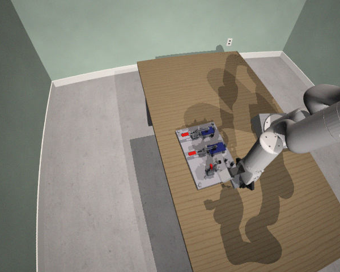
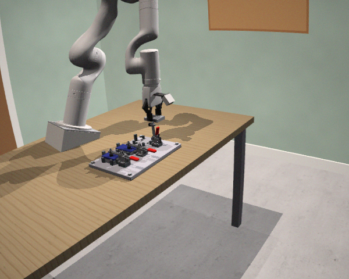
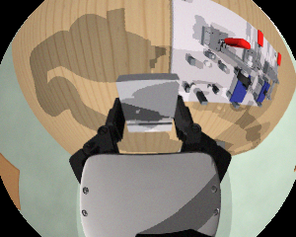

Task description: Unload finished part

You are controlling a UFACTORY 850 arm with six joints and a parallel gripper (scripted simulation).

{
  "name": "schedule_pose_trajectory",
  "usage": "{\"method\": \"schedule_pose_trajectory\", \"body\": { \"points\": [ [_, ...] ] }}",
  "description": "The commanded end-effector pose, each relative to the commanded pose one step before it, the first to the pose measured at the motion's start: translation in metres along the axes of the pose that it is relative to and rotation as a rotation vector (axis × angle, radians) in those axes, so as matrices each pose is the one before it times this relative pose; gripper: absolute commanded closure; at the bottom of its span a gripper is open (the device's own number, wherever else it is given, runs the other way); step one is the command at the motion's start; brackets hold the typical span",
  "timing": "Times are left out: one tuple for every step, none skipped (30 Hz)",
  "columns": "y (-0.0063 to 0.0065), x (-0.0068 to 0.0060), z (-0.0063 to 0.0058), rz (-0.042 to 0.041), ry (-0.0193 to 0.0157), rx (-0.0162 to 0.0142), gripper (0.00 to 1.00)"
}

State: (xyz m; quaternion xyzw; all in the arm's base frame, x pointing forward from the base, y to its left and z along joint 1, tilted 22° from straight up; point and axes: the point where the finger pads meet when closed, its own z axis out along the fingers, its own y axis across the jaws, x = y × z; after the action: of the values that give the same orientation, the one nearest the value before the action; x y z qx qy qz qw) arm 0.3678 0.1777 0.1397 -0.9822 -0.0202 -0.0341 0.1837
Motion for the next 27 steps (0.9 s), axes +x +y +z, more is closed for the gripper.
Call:
{"method": "schedule_pose_trajectory", "body": {
  "points": [
    [-0.00715, 0.00070, -0.00036, -0.00002, 0.00031, -0.00064, 1.00],
    [-0.00128, 0.00000, 0.00000, 0.00000, 0.00000, 0.00000, 1.00],
    [-0.00119, 0.00000, 0.00000, 0.00000, 0.00000, 0.00000, 1.00],
    [0.00000, 0.00000, 0.00000, 0.00000, 0.00000, 0.00000, 1.00],
    [0.00000, 0.00000, 0.00000, 0.00000, 0.00000, 0.00000, 1.00],
    [-0.00111, 0.00001, 0.00000, 0.00000, 0.00000, 0.00000, 1.00],
    [-0.00103, 0.00000, 0.00000, 0.00000, 0.00000, 0.00000, 1.00],
    [-0.00096, 0.00000, 0.00000, 0.00000, 0.00000, 0.00000, 1.00],
    [-0.00088, 0.00000, 0.00000, 0.00000, 0.00000, 0.00000, 1.00],
    [-0.00080, 0.00000, 0.00000, 0.00000, 0.00000, 0.00000, 1.00],
    [-0.00072, 0.00000, 0.00000, 0.00000, 0.00000, 0.00000, 1.00],
    [-0.00065, 0.00000, 0.00000, 0.00000, 0.00000, 0.00000, 1.00],
    [-0.00058, 0.00000, 0.00000, 0.00000, 0.00000, 0.00000, 1.00],
    [-0.00051, 0.00000, 0.00000, 0.00000, 0.00000, 0.00000, 1.00],
    [-0.00044, 0.00000, 0.00000, 0.00000, 0.00000, 0.00000, 1.00],
    [-0.00038, 0.00000, 0.00000, 0.00000, 0.00000, 0.00000, 1.00],
    [-0.00032, 0.00000, 0.00000, 0.00000, 0.00000, 0.00000, 1.00],
    [-0.00026, 0.00000, 0.00000, 0.00000, 0.00000, 0.00000, 1.00],
    [-0.00021, 0.00000, 0.00000, 0.00000, 0.00000, 0.00000, 1.00],
    [-0.00016, 0.00000, 0.00000, 0.00000, 0.00000, 0.00000, 1.00],
    [0.00000, 0.00000, 0.00000, 0.00000, 0.00000, 0.00000, 1.00],
    [0.00000, 0.00000, 0.00000, 0.00000, 0.00000, 0.00000, 1.00],
    [-0.00012, 0.00000, 0.00000, 0.00000, 0.00000, 0.00000, 1.00],
    [-0.00008, 0.00000, 0.00000, 0.00000, 0.00000, 0.00000, 1.00],
    [-0.00005, 0.00000, 0.00000, 0.00000, 0.00000, 0.00000, 1.00],
    [-0.00003, 0.00000, 0.00000, 0.00000, 0.00000, 0.00000, 1.00],
    [-0.00001, 0.00000, 0.00000, 0.00000, 0.00000, 0.00000, 1.00]
  ]
}}
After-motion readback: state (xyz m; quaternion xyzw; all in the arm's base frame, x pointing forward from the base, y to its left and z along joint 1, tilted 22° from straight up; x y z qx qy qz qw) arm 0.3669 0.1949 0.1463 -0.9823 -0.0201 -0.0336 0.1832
